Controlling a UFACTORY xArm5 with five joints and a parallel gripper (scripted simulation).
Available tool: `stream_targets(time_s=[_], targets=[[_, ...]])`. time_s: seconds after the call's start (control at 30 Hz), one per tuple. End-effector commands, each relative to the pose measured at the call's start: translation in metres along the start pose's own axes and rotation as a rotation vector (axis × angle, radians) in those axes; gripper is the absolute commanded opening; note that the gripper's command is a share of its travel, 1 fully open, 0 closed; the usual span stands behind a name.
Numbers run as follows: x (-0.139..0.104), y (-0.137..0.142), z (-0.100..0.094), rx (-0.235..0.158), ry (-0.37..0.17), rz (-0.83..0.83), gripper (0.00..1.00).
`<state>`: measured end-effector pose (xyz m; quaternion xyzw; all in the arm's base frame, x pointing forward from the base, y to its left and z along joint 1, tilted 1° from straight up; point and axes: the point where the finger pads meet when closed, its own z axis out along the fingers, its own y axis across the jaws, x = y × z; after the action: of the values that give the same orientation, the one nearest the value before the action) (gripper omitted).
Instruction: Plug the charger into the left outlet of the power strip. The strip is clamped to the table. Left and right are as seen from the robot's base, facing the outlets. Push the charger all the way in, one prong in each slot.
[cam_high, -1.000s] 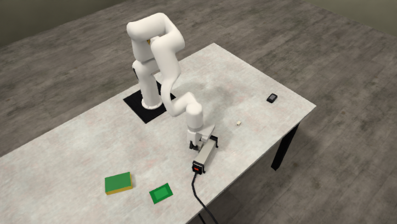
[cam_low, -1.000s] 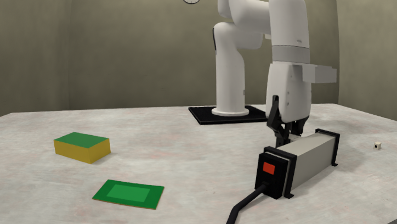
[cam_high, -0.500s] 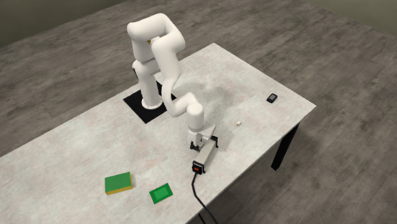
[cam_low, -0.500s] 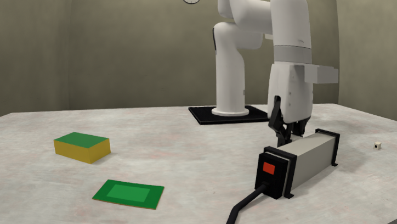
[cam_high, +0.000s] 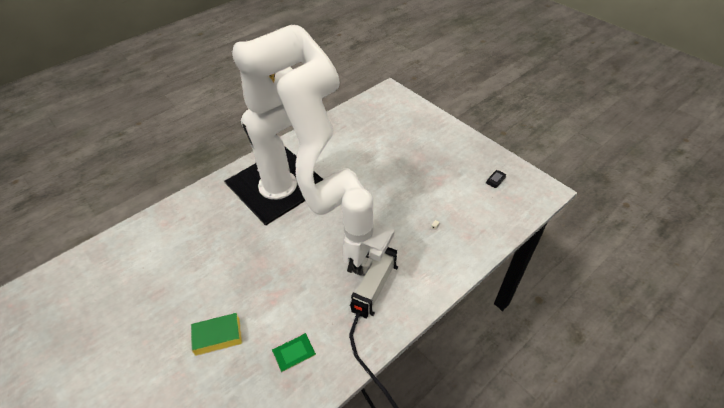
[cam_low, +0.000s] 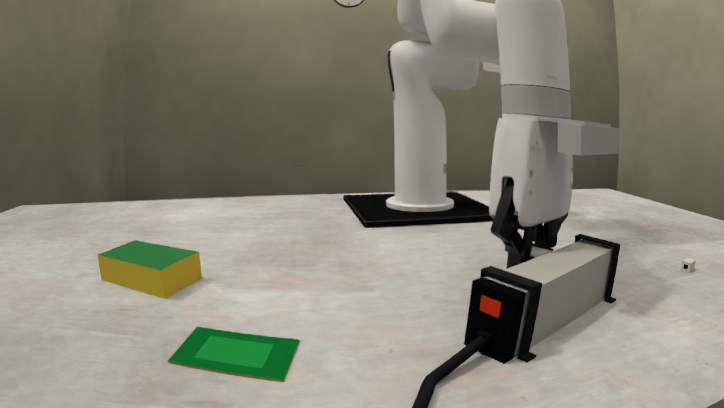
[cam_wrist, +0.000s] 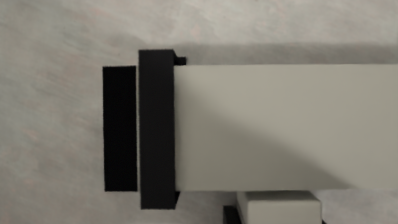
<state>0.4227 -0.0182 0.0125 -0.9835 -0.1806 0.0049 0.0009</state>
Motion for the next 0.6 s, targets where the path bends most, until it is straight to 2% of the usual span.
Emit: stream_targets(time_s=[0.0, 0.57], targets=[[0.0058, 0.0008, -0.0031, -0.004, 0.011, -0.003, 0.0], [0.009, 0.0008, -0.0031, -0.004, 0.011, -0.003, 0.0]])
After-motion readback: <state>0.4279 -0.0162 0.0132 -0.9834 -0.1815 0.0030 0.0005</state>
